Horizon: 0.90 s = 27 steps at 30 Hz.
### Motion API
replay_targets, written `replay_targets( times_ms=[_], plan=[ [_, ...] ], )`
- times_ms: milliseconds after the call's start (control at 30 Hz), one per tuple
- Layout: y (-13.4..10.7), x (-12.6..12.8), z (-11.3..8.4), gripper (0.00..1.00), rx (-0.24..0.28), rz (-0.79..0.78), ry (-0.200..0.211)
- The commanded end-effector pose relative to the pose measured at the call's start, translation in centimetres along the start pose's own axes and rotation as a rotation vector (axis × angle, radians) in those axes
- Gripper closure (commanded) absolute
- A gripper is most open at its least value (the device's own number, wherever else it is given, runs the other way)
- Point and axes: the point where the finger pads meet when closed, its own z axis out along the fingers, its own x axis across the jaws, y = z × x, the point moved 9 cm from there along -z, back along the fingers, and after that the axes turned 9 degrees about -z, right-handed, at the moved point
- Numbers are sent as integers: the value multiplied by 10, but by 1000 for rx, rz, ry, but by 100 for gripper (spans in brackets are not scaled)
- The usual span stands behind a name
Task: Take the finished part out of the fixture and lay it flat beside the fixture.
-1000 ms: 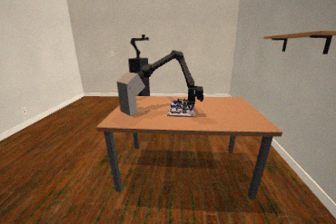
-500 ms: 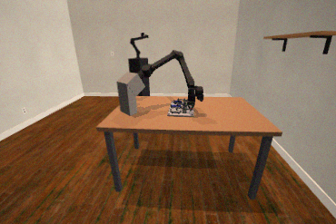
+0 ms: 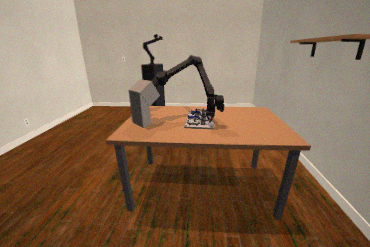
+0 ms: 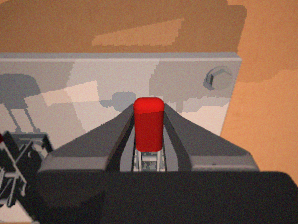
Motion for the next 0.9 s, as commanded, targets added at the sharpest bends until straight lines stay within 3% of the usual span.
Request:
replay_targets(
  times_ms=[0, 867],
  plan=[
    [2, -7, -19, 100, -30, 7, -25],
    [1, -5, -20, 100, -29, 5, -25]
  ],
)
